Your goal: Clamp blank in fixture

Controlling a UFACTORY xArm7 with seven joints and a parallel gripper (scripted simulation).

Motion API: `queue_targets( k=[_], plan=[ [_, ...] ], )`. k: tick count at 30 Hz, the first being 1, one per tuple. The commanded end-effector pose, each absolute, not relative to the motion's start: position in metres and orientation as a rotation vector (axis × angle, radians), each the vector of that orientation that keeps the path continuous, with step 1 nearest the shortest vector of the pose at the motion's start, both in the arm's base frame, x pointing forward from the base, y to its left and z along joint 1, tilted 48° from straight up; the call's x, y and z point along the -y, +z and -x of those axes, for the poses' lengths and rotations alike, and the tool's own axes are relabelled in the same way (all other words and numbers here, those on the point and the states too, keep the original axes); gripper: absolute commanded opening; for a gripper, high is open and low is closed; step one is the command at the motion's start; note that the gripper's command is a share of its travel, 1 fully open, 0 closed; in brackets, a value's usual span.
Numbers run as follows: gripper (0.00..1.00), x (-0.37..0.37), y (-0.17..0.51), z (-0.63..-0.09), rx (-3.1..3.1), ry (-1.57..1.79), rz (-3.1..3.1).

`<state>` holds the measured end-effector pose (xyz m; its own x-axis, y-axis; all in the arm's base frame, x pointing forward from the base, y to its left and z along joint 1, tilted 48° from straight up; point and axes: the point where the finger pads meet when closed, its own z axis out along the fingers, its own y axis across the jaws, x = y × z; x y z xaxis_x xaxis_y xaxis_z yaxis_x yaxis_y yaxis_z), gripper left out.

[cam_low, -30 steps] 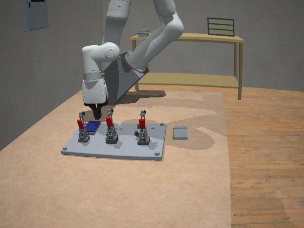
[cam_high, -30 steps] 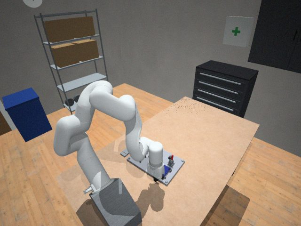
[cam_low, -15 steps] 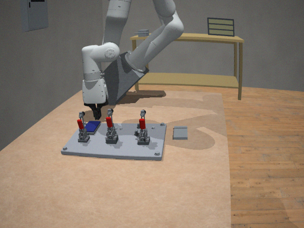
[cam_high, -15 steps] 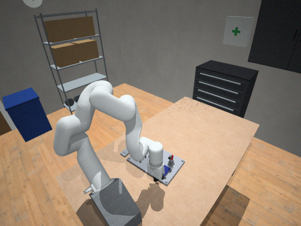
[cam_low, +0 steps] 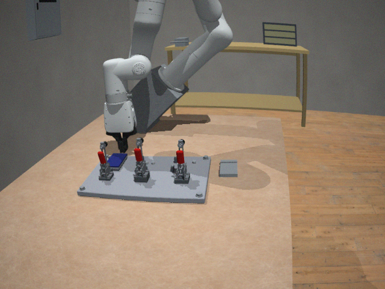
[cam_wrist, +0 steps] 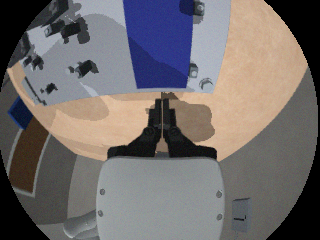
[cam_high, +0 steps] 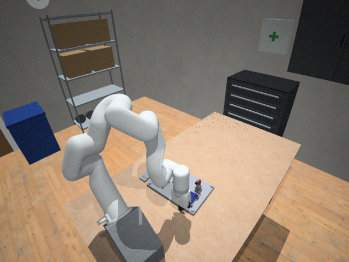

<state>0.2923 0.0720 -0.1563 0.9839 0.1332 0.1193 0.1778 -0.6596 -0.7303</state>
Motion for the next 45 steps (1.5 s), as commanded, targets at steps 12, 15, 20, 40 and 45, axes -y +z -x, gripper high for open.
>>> queue_targets(
  k=[12,15,20,40,45],
  plan=[
    [0.0,-0.0711,-0.1569,-0.2955,0.214,-0.072,2.302],
    [0.0,-0.0713,-0.1568,-0.2964,0.214,-0.072,2.302],
    [0.0,-0.0714,-0.1566,-0.2975,0.214,-0.072,2.302],
    [0.0,-0.0719,-0.1562,-0.3014,0.214,-0.072,2.302],
    [0.0,-0.072,-0.1562,-0.3015,0.214,-0.072,2.302]
  ],
)
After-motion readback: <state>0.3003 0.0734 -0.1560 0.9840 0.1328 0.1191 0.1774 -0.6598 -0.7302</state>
